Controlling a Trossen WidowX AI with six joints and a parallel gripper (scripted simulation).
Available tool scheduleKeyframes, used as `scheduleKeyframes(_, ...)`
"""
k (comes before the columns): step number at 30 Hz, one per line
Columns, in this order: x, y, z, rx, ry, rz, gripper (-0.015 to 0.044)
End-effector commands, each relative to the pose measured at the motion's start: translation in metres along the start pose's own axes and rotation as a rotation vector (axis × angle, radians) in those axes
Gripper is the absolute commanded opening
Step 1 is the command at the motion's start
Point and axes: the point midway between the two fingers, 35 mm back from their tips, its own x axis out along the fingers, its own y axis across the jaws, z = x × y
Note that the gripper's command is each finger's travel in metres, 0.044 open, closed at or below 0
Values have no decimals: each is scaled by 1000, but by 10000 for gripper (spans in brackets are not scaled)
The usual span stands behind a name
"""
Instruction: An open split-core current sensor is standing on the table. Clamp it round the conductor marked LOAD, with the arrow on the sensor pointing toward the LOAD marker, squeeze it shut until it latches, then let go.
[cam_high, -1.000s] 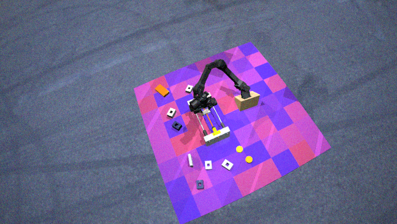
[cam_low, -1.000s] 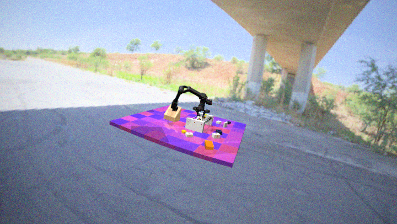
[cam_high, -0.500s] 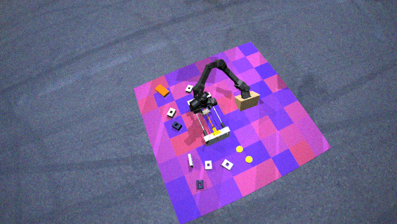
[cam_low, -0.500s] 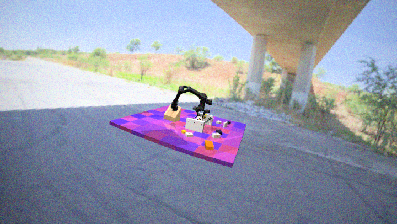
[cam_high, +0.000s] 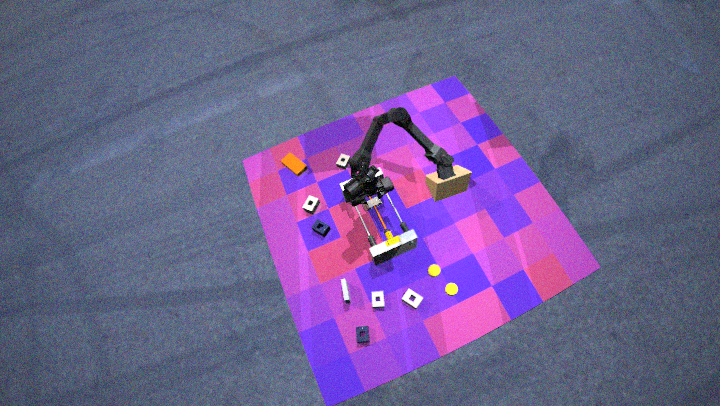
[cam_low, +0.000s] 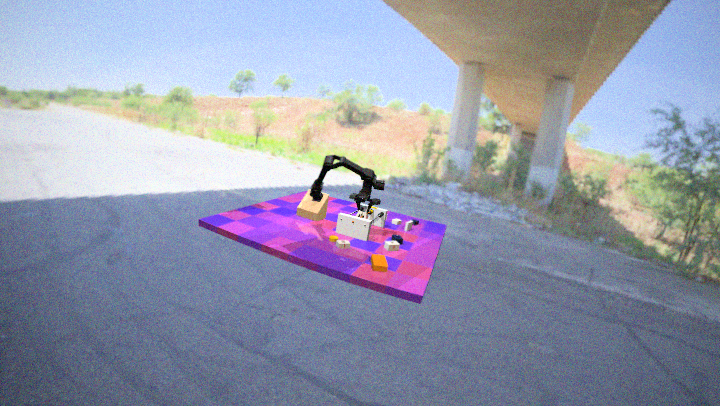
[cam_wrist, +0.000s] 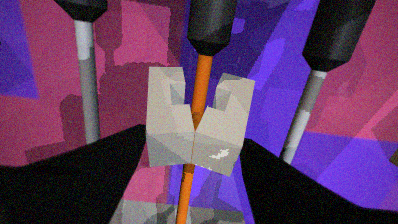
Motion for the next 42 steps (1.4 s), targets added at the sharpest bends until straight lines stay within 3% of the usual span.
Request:
scheduleKeyframes(1, -1, 0, 0, 2, 1, -1, 0)
scheduleKeyframes(3, -1, 0, 0, 2, 1, -1, 0)
scheduleKeyframes(20, -1, 0, 0, 2, 1, -1, 440)
scheduleKeyframes(27, -1, 0, 0, 2, 1, -1, 440)
scheduleKeyframes(32, 41, 0, -1, -6, -5, -29, 440)
scheduleKeyframes(42, 47, 0, -1, -6, -5, -29, 440)
